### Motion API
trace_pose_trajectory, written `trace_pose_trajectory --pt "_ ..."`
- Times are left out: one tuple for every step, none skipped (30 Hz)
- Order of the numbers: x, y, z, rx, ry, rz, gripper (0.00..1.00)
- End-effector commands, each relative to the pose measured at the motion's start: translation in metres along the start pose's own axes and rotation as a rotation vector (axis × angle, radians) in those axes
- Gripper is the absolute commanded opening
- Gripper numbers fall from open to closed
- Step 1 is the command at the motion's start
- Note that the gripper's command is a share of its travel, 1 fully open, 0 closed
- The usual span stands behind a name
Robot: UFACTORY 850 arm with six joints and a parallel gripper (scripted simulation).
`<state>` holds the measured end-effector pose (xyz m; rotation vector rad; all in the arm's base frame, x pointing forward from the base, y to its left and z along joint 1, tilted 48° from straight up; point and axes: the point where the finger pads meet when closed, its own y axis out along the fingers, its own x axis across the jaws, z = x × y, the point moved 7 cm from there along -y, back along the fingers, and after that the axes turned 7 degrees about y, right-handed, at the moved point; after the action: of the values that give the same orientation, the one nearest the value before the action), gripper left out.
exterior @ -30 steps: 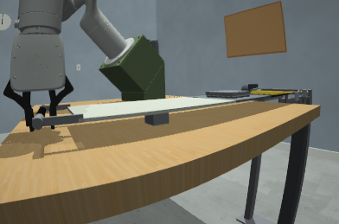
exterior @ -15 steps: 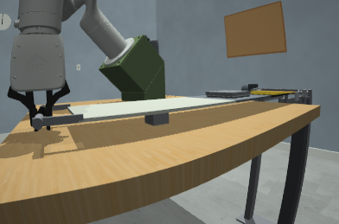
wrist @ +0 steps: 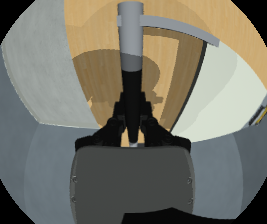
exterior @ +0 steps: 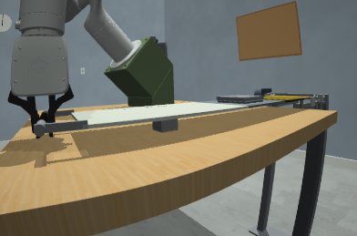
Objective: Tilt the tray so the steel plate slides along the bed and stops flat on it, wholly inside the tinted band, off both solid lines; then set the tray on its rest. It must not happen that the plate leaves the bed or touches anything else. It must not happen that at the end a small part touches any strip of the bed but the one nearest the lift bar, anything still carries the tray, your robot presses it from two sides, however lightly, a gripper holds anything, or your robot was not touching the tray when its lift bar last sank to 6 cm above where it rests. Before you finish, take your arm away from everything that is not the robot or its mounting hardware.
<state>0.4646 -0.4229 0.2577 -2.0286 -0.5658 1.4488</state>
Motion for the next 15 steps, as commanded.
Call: trace_pose_trajectory --pt "0.000 -0.001 -0.001 -0.001 0.000 0.000 0.00" --pt "0.000 -0.001 -0.001 -0.001 0.000 0.000 0.00" --pt "0.000 -0.001 -0.001 -0.001 0.000 0.000 0.00" --pt "0.000 -0.001 -0.001 -0.001 0.000 0.000 0.00" --pt "0.000 -0.001 -0.001 -0.001 0.000 0.000 0.00" --pt "0.000 -0.001 -0.001 -0.001 0.000 0.000 0.00" --pt "0.000 -0.001 -0.001 -0.001 0.000 0.000 0.00" --pt "0.000 -0.001 -0.001 -0.001 0.000 0.000 0.00" --pt "0.000 -0.006 -0.001 -0.001 0.000 0.000 0.00" --pt "0.000 -0.011 -0.001 -0.001 0.000 0.000 0.00" --pt "0.000 -0.016 -0.001 -0.001 0.000 0.000 0.00" --pt "0.000 -0.021 0.000 -0.001 0.000 0.000 0.00" --pt "0.000 -0.027 0.000 -0.001 0.000 0.000 0.00" --pt "0.000 -0.032 0.000 -0.001 0.000 0.000 0.00" --pt "0.001 -0.037 0.000 -0.001 0.000 0.000 0.00"
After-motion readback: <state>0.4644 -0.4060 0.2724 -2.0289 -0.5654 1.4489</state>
